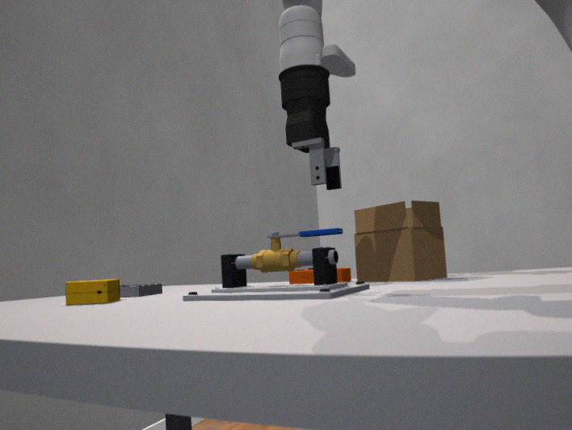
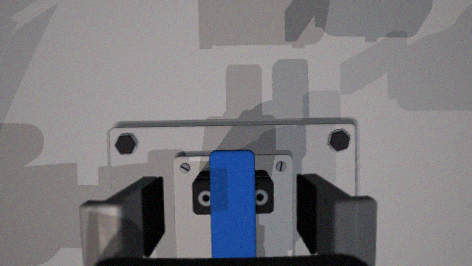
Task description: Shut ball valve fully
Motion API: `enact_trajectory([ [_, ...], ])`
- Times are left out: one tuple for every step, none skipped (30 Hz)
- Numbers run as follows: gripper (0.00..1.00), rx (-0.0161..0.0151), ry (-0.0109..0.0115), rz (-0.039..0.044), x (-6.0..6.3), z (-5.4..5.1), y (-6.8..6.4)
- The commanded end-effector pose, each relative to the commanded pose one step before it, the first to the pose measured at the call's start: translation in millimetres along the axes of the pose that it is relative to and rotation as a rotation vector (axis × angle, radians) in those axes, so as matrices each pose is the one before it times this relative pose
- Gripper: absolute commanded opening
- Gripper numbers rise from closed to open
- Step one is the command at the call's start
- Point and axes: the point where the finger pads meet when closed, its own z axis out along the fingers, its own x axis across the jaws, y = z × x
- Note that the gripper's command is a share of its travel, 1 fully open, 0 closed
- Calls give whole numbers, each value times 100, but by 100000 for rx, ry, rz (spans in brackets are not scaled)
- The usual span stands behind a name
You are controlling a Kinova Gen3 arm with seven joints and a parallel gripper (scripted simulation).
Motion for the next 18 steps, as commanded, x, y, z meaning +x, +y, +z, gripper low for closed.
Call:
enact_trajectory([
  [100,-101,4,30,1,92,43],
  [100,28,-4,5,1,90,0],
  [100,0,0,0,1,86,0],
  [100,0,0,0,1,95,0],
  [100,0,0,0,1,104,0],
  [100,0,0,0,1,112,-1],
  [100,0,0,0,1,121,0],
  [100,0,0,0,2,129,0],
  [100,0,0,0,2,136,0],
  [100,0,0,0,2,143,-1],
  [100,0,0,0,2,150,0],
  [100,0,0,0,2,156,0],
  [100,0,0,0,2,161,-1],
  [100,0,0,0,2,166,0],
  [100,0,0,0,0,0,0],
  [100,0,0,0,0,0,0],
  [100,0,0,0,2,170,0],
  [100,0,0,0,2,173,-1],
])
